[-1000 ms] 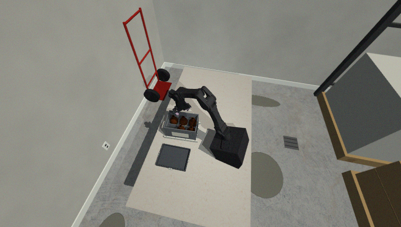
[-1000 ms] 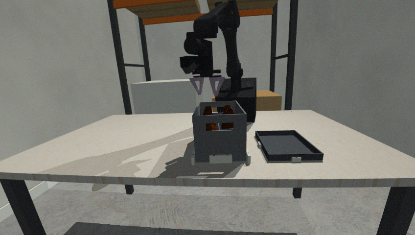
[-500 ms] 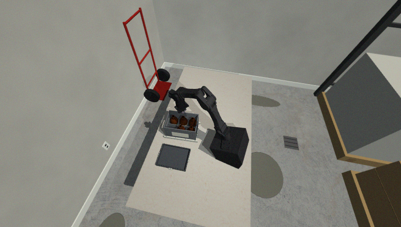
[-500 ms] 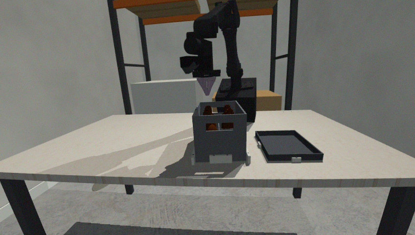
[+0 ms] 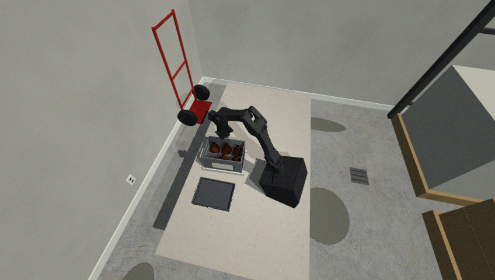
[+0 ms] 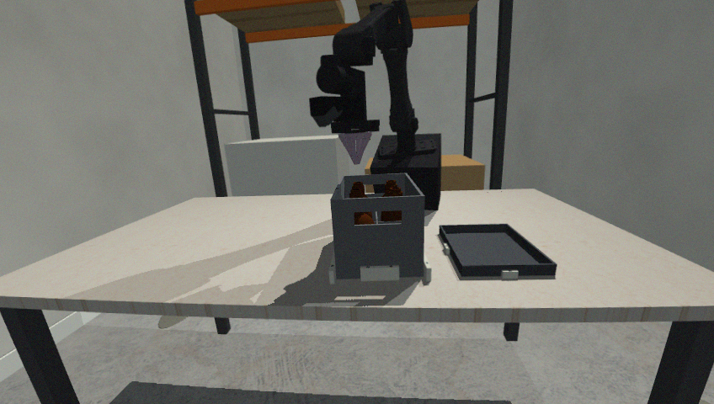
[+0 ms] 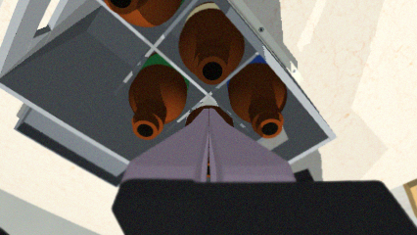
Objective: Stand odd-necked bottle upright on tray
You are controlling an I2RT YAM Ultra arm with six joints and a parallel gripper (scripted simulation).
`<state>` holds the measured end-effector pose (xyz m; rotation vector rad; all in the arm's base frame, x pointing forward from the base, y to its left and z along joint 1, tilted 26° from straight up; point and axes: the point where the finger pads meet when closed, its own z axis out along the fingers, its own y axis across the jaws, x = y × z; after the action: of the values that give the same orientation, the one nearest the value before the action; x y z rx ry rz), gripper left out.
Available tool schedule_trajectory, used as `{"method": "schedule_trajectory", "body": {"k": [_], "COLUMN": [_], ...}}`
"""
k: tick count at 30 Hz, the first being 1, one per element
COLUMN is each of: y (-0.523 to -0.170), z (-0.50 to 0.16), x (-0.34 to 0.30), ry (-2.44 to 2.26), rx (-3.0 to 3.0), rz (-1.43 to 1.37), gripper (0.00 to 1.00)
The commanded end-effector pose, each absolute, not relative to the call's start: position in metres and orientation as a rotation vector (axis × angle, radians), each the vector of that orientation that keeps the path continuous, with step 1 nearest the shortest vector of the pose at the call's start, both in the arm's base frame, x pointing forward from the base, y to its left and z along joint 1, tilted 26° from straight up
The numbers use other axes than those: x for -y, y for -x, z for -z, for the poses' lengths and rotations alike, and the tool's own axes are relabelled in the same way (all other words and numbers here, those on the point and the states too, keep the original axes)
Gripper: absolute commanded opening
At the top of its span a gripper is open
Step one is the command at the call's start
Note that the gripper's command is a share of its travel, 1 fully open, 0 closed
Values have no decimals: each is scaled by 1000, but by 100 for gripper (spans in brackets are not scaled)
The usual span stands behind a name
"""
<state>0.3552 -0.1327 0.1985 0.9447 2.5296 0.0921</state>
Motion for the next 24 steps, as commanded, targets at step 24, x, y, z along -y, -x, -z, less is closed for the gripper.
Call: {"method": "schedule_trajectory", "body": {"k": [24], "y": [-357], "z": [-217], "x": [142], "ry": [-932], "rx": [-2476], "rz": [-85], "gripper": [0]}}
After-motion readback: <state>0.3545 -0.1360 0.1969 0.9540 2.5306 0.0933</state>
